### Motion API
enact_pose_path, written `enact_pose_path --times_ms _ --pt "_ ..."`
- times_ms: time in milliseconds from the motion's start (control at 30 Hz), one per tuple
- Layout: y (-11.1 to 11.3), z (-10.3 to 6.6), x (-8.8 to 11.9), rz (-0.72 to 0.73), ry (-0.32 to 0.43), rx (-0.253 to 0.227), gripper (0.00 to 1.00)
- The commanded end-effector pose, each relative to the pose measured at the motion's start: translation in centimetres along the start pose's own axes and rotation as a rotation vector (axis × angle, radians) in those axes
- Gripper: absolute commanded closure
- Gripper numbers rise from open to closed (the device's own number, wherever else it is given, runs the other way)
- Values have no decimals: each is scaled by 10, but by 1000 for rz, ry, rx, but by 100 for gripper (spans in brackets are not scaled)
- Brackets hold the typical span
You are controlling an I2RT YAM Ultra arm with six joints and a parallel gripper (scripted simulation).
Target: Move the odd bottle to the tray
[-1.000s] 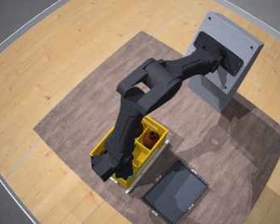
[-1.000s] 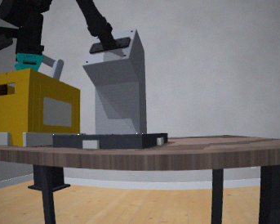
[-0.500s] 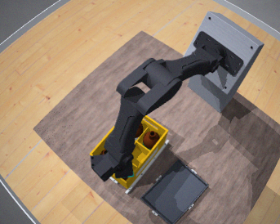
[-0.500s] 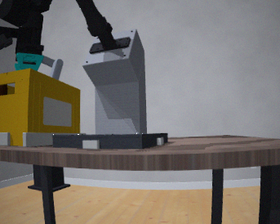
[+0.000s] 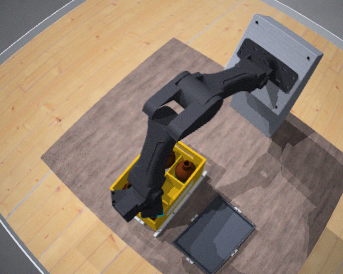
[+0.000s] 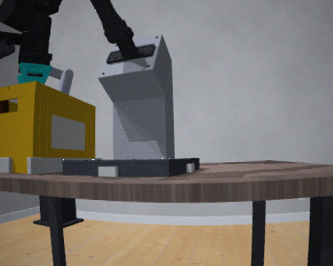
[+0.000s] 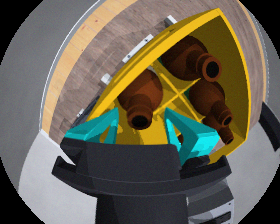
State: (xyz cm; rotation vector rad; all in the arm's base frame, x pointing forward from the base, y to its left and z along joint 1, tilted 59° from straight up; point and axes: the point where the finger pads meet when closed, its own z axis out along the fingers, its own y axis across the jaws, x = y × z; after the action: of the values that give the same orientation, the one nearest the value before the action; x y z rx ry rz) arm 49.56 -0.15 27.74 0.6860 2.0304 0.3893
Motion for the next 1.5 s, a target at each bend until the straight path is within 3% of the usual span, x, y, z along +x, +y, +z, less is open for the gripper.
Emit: enact_pose_path --times_ms 0,933,967,1467 --pt "14 -16 -23 7 -65 -39 39" --pt "14 -16 -23 7 -65 -39 39" --pt "14 -16 -23 7 -65 -39 100" --pt "13 -16 -23 6 -63 -38 100"
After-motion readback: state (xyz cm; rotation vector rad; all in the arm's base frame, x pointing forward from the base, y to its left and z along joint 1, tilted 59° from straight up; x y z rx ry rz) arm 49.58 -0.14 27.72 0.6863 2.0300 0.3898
